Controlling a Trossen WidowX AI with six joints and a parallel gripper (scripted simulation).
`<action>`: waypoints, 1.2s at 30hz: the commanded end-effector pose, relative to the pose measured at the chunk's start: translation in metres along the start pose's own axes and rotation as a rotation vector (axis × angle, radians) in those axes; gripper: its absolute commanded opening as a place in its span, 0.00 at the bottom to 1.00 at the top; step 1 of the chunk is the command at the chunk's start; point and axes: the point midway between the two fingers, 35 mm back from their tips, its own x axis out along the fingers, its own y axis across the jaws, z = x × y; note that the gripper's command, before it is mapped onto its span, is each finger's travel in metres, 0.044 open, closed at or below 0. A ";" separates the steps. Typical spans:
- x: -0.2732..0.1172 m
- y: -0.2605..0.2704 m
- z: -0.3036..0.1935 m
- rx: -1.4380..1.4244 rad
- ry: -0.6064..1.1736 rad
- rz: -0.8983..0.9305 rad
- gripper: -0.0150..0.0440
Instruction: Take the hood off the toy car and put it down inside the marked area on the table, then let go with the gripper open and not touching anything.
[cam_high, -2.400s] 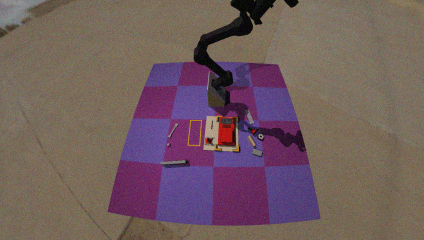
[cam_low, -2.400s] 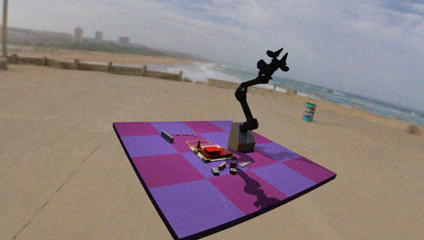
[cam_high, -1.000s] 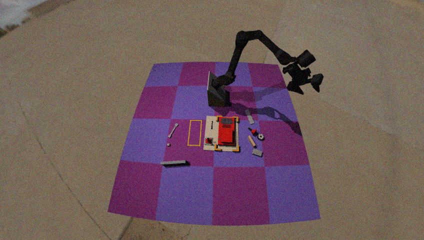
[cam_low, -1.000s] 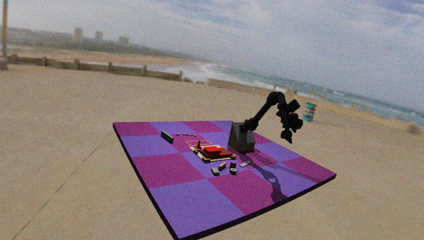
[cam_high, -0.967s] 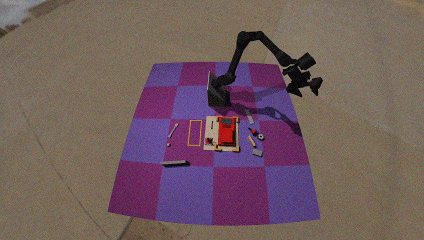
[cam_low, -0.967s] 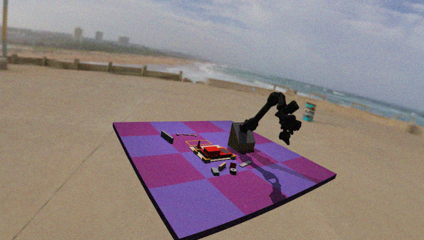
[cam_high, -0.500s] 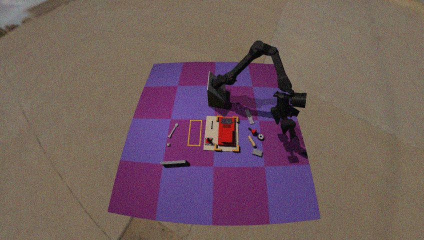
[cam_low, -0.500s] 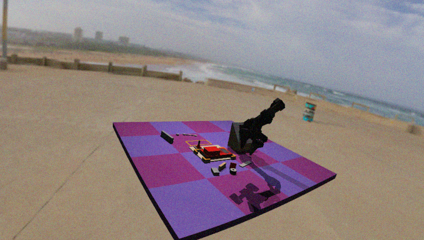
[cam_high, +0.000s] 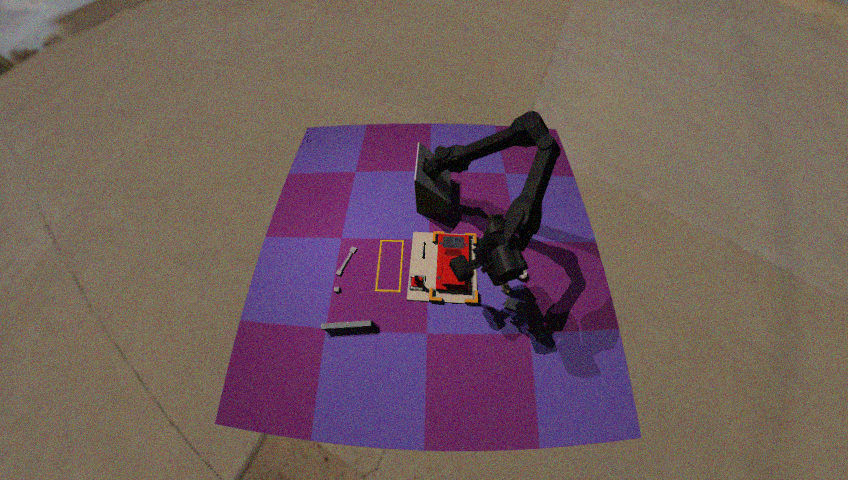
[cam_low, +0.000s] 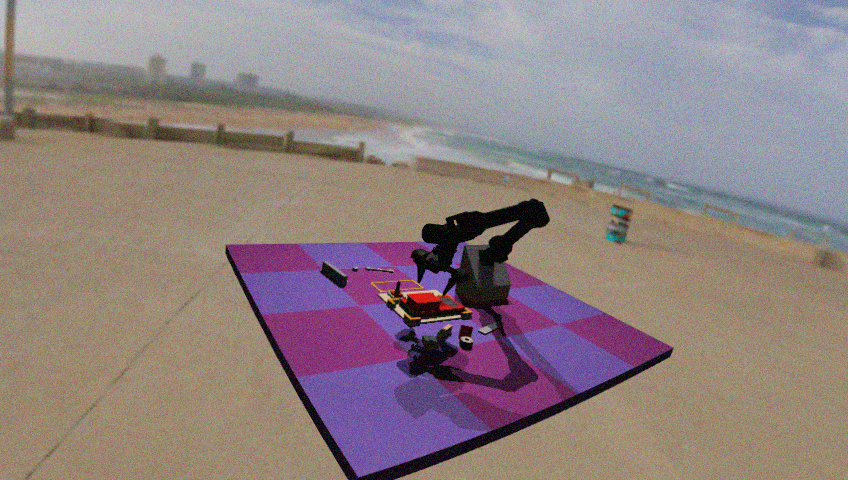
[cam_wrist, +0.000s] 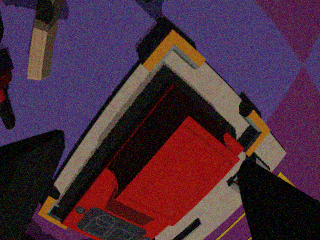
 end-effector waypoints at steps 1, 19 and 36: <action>0.005 -0.037 -0.037 0.364 0.092 0.081 1.00; 0.012 -0.047 -0.052 0.519 0.125 0.118 1.00; 0.028 -0.045 -0.052 0.518 0.124 0.117 1.00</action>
